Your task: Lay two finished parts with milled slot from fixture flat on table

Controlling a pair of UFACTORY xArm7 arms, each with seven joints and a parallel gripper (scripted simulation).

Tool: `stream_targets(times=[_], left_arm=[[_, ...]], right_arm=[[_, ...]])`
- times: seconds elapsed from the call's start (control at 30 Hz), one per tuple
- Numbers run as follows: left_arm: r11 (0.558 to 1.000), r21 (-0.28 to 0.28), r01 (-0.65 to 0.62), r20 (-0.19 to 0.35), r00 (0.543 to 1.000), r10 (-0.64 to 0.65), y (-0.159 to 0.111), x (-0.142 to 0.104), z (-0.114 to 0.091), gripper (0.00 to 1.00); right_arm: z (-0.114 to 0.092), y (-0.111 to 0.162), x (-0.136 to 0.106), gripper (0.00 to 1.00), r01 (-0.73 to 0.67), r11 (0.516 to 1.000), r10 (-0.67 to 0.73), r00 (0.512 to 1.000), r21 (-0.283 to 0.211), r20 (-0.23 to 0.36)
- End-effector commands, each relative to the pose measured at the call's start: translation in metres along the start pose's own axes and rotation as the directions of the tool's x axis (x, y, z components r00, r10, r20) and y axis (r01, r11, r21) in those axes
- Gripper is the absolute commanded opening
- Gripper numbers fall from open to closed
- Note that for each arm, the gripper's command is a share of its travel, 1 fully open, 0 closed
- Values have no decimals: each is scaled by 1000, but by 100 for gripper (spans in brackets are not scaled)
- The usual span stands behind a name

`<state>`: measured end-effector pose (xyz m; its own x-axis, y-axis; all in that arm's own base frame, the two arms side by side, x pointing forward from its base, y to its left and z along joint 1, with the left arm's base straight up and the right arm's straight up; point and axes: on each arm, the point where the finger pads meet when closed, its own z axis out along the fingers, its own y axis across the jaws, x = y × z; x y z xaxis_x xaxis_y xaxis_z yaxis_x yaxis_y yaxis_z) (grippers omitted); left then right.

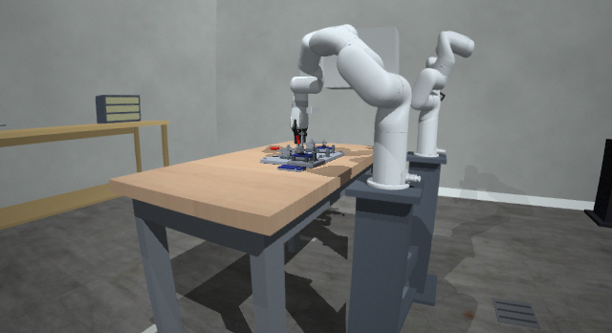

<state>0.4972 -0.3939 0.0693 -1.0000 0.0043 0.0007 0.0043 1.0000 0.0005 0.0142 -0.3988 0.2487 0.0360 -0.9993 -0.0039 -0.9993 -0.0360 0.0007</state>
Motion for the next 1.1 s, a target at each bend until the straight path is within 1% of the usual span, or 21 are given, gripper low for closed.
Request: stream_targets(times=[0.0,0.53,0.57,1.07], left_arm=[[1000,4,0,4,1000,0,-1,-1,7,48],[1000,4,0,4,1000,0,-1,-1,9,48],[1000,4,0,4,1000,0,-1,-1,9,0],[1000,4,0,4,1000,0,-1,-1,9,0]], right_arm=[[-1,0,1,100,0,1000,0,1000,1,-4],[-1,0,1,100,0,1000,0,1000,1,-4],[-1,0,1,100,0,1000,0,1000,1,-4],[-1,0,1,100,0,1000,0,1000,1,-4]])
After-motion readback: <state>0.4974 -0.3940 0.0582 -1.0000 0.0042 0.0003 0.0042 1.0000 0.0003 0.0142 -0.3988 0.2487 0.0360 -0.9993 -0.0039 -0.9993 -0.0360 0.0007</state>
